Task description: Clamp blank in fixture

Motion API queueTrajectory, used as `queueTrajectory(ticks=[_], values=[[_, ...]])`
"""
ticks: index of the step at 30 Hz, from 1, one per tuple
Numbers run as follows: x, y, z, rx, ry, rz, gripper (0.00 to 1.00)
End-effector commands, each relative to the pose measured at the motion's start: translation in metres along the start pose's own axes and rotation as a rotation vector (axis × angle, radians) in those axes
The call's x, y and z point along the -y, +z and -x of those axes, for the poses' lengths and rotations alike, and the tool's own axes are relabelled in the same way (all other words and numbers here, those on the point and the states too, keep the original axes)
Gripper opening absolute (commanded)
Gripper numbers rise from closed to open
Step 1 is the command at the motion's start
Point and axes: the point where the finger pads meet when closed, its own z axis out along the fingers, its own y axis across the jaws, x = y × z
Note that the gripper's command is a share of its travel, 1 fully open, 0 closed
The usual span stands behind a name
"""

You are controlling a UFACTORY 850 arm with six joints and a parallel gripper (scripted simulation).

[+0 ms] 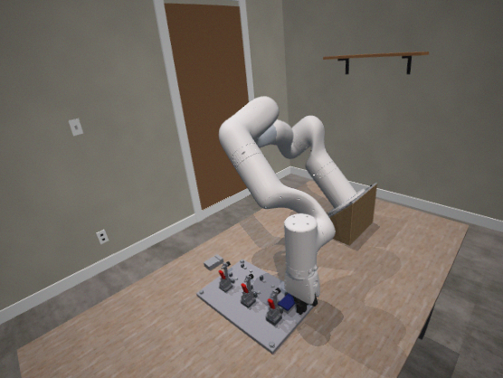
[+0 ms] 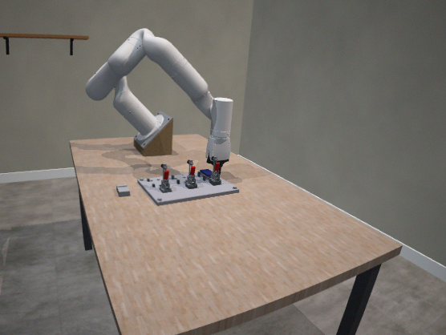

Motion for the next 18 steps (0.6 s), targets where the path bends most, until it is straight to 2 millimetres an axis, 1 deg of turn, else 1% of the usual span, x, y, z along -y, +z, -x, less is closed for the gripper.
queueTrajectory(ticks=[1, 18], values=[[-0.001, -0.0009, -0.0007, -0.001, 0.0, -0.001, 0.0], [-0.0043, -0.0008, -0.0007, -0.001, 0.0, -0.001, 0.0]])
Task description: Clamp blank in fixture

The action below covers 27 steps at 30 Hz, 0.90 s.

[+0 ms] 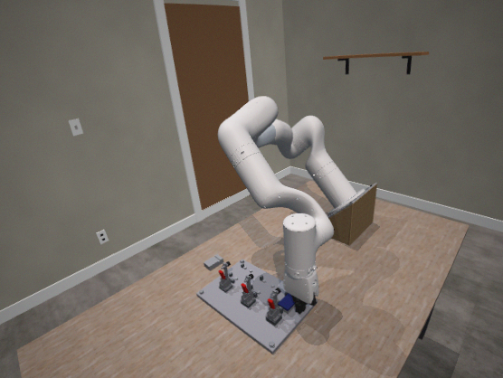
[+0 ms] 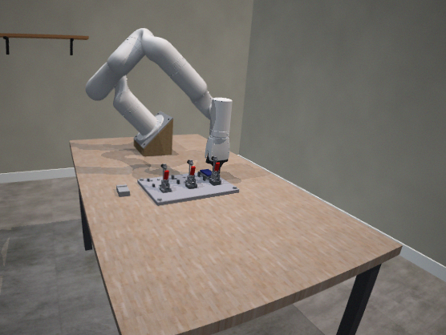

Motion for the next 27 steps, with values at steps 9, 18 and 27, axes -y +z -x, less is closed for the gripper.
queueTrajectory(ticks=[9, 18, 27], values=[[-0.0039, -0.0009, -0.0008, -0.002, 0.001, -0.001, 0.0], [-0.004, -0.0009, -0.0008, -0.002, 0.001, -0.001, 0.0], [-0.0079, -0.0009, -0.0008, -0.002, 0.001, -0.001, 0.0]])
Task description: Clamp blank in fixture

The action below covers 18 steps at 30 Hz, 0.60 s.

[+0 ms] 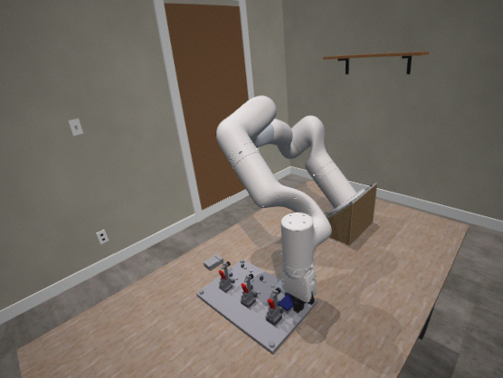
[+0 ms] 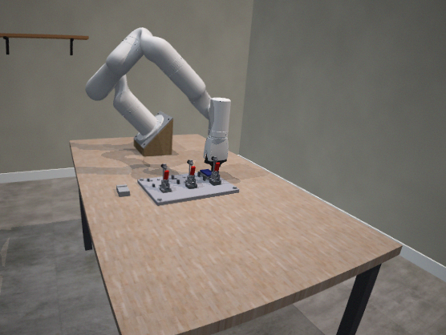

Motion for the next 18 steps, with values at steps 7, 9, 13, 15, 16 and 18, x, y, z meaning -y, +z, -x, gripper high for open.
queueTrajectory(ticks=[7, 9, 13, 15, 16, 18], values=[[-0.0011, -0.0009, -0.0009, -0.002, 0.0, -0.001, 0.0], [-0.0011, -0.0009, -0.0009, -0.002, 0.0, -0.001, 0.0], [-0.0031, -0.0009, -0.0009, -0.002, 0.0, -0.001, 0.0], [-0.0047, -0.0009, -0.0009, -0.002, 0.0, -0.001, 0.0], [-0.0051, -0.0009, -0.0009, -0.002, 0.0, -0.001, 0.0], [-0.0051, -0.0009, -0.0009, -0.002, 0.0, -0.001, 0.0]])
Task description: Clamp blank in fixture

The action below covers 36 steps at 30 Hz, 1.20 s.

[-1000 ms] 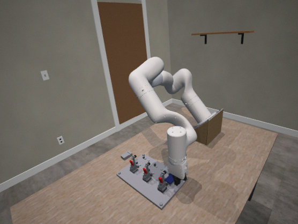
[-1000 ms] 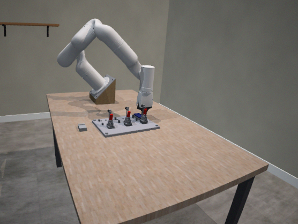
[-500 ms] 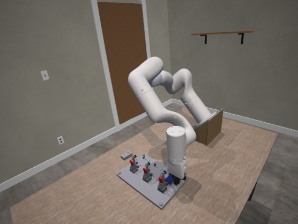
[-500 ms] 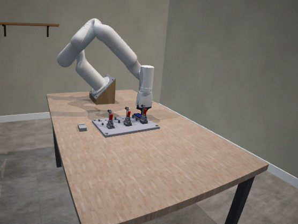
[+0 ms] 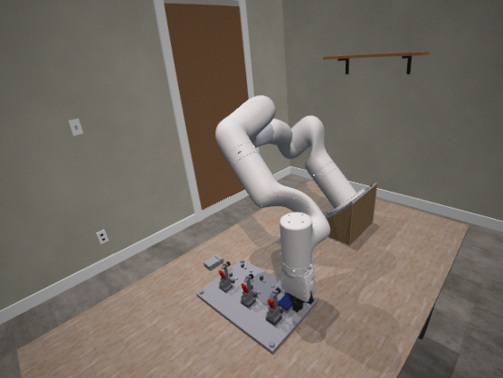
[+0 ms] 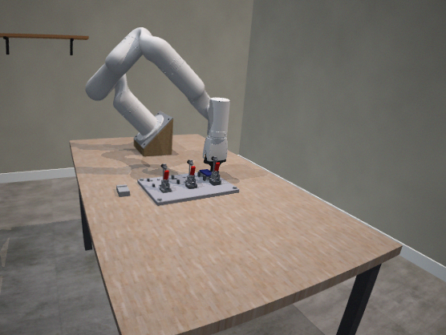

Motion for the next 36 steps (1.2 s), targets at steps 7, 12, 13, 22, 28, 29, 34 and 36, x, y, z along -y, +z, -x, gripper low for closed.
queueTrajectory(ticks=[7, 12, 13, 22, 28, 29, 34, 36], values=[[-0.001, -0.001, -0.001, -0.002, 0.001, 0.0, 0.0], [-0.003, -0.001, -0.001, -0.002, 0.001, 0.0, 0.0], [-0.003, -0.001, -0.001, -0.002, 0.001, 0.0, 0.0], [-0.005, -0.001, -0.001, -0.002, 0.001, 0.0, 0.0], [-0.005, -0.001, -0.001, -0.002, 0.001, 0.0, 0.0], [-0.005, -0.001, -0.001, -0.002, 0.001, 0.0, 0.0], [0.003, -0.001, -0.001, -0.002, 0.001, 0.0, 0.0], [0.008, -0.001, -0.001, -0.002, 0.001, 0.0, 0.0]])
